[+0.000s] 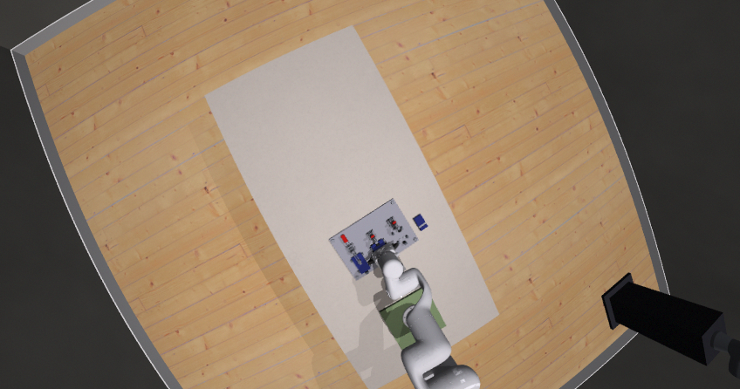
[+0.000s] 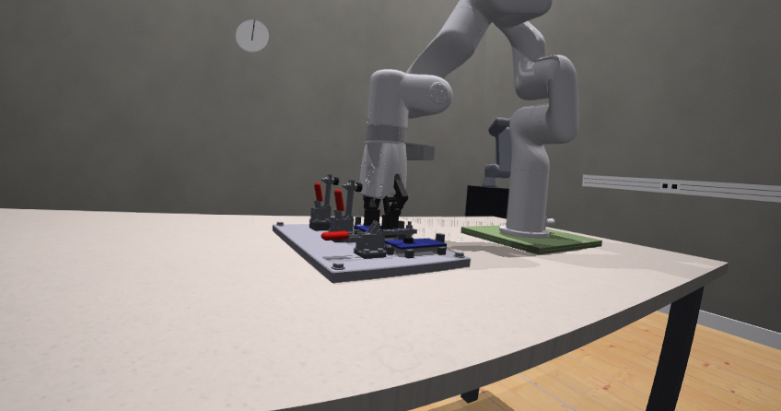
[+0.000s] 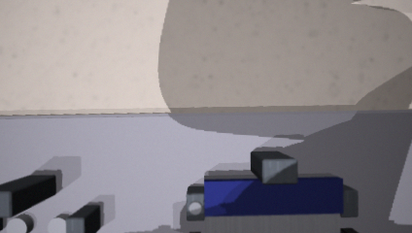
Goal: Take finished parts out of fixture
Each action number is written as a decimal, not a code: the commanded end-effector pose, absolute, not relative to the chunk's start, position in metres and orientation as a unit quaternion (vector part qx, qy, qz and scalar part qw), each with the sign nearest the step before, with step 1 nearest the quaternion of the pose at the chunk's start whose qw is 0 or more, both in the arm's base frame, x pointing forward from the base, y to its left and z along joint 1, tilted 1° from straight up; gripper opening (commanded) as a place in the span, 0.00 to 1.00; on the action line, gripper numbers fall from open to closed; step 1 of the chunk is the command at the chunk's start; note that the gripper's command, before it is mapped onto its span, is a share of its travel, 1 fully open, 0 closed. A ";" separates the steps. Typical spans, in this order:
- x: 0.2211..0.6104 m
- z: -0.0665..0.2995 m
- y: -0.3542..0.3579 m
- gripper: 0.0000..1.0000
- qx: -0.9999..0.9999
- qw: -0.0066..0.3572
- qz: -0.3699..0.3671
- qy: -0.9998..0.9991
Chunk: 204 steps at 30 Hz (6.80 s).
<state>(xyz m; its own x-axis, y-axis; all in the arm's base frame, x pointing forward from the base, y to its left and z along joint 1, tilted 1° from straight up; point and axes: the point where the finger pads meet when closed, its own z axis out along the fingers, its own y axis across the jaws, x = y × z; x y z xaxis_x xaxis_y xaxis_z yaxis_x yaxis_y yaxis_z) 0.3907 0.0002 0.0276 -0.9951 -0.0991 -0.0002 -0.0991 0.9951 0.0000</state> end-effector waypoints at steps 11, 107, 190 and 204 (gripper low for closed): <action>0.392 0.029 0.000 0.00 -0.050 0.002 0.000 0.999; 0.384 0.099 -0.001 0.00 -0.050 0.002 0.000 0.999; 0.370 0.100 0.138 0.00 -0.050 0.003 0.001 0.999; 0.365 0.101 0.189 0.00 -0.050 0.004 0.002 0.999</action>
